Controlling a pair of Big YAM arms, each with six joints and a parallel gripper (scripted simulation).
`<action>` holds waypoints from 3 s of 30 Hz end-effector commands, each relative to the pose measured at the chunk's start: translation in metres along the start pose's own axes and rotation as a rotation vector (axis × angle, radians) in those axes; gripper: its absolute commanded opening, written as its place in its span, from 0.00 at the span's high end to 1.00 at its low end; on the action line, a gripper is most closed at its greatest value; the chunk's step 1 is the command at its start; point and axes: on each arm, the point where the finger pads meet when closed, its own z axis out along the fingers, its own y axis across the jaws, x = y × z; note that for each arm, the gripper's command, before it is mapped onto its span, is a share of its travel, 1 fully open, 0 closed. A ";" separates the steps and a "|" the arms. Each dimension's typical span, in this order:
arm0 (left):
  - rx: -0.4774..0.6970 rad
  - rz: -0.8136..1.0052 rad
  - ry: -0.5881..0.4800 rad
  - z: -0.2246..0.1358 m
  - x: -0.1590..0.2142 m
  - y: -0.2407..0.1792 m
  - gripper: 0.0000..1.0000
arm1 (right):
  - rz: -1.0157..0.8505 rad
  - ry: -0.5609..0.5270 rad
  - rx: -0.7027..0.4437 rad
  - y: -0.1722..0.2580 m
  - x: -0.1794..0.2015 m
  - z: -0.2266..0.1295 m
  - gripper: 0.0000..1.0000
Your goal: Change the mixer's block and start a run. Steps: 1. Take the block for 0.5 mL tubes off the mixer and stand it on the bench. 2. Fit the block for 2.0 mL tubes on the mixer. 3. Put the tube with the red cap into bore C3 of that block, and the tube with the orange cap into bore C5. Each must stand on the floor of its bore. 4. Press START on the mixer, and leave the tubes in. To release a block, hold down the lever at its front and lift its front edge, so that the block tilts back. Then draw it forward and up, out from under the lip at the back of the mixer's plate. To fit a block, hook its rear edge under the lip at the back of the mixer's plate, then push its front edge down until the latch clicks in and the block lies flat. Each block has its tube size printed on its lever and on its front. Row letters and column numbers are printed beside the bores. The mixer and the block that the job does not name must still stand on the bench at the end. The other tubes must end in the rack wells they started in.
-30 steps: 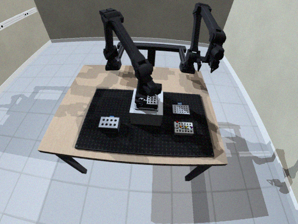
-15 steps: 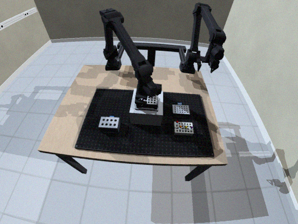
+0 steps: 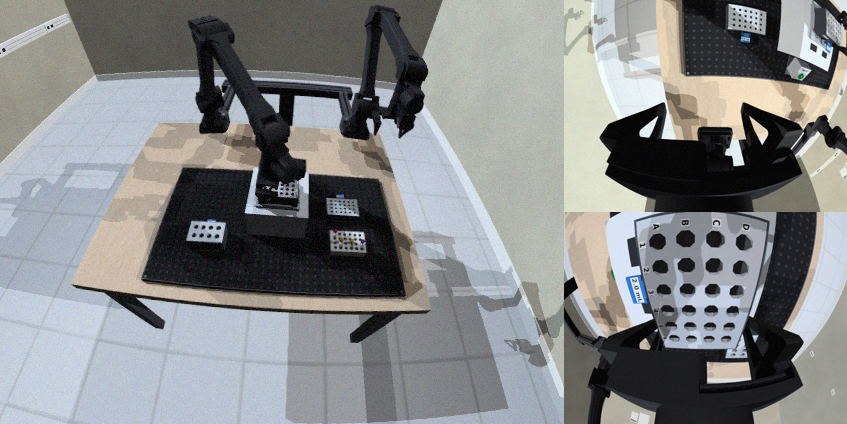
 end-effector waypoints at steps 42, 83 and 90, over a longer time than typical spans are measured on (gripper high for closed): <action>0.005 0.013 -0.004 0.002 -0.005 -0.003 0.00 | 0.003 -0.068 0.057 -0.011 -0.014 -0.044 0.00; 0.006 0.014 0.003 0.003 -0.004 -0.003 0.00 | -0.001 -0.068 0.056 -0.011 -0.022 -0.057 0.00; 0.005 0.014 -0.010 -0.002 -0.008 -0.003 0.00 | -0.001 -0.083 0.076 -0.011 -0.022 -0.085 0.00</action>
